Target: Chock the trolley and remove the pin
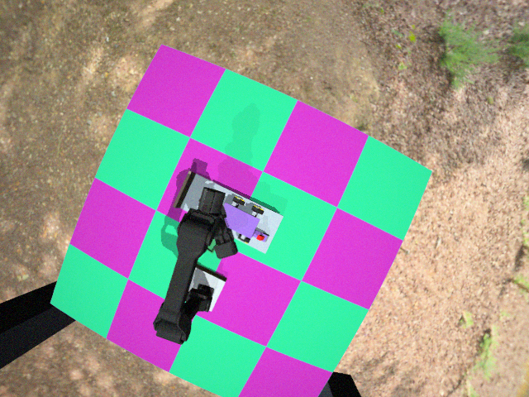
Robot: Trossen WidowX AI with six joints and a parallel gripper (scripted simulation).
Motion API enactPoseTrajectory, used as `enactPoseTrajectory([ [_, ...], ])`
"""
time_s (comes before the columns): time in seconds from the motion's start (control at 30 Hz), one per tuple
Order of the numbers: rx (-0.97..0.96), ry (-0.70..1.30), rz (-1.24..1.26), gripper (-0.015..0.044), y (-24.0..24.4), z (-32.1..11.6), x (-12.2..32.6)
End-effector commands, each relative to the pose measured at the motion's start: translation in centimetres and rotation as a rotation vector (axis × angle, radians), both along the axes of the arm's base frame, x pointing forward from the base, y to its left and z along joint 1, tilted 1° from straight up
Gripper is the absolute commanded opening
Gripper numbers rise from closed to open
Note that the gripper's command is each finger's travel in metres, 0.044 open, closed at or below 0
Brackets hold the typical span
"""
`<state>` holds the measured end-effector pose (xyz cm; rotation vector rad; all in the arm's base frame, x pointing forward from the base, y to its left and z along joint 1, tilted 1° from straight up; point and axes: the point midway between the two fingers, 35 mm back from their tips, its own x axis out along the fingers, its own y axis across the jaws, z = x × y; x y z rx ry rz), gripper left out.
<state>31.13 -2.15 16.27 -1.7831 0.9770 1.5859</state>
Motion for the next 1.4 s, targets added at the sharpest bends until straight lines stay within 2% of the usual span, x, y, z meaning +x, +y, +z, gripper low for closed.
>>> enactPoseTrajectory([
  [0.0, -0.042, -0.031, -0.278, 0.019, -3.5, 0.6, 0.0],
  [0.3, -0.118, -0.097, -0.759, 0.019, -9.8, 1.8, -1.2],
  [1.37, -0.12, -0.099, -0.768, 0.019, -10.7, -1.1, -1.3],
])
